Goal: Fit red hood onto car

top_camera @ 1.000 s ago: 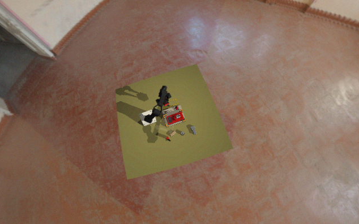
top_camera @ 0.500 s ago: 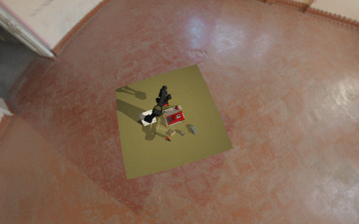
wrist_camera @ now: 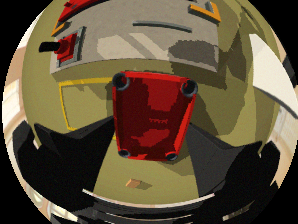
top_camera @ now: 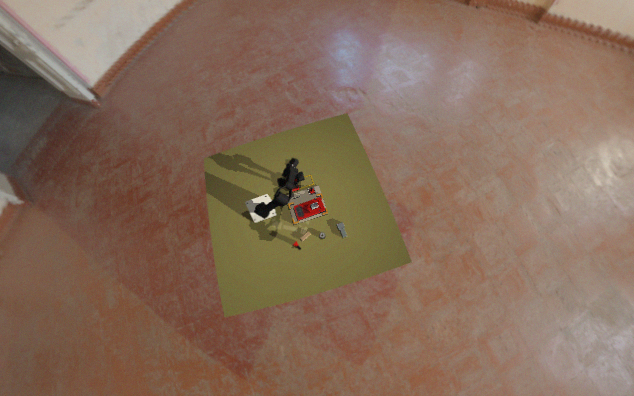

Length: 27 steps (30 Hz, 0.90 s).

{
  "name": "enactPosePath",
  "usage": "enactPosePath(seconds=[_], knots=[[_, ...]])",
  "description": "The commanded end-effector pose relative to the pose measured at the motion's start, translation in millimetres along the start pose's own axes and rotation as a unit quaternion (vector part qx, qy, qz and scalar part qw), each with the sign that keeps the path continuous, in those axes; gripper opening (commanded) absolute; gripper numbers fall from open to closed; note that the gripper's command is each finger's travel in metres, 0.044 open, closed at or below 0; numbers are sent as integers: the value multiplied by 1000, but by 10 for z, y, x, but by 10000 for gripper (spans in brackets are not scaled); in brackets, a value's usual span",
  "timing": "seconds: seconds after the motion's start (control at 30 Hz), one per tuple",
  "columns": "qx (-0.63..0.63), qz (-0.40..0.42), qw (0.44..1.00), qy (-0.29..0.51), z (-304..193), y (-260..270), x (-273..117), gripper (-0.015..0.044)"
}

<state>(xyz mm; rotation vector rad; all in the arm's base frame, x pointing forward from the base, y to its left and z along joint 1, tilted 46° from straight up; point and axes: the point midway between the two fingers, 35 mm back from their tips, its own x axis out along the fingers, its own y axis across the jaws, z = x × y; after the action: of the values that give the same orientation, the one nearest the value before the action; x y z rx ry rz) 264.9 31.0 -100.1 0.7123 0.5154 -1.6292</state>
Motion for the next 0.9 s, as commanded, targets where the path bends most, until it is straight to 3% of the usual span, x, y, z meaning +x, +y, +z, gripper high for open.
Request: enactPosePath(seconds=[0.0, 0.53, 0.67, 0.87], knots=[[0, 0, 1000, 0, 0, 0, 0, 26], [0, 0, 1000, 0, 0, 0, 0, 440], [0, 0, 1000, 1, -12, 12, -121, 440], [-1, 2, 1000, 1, -17, 4, -730, 440]])
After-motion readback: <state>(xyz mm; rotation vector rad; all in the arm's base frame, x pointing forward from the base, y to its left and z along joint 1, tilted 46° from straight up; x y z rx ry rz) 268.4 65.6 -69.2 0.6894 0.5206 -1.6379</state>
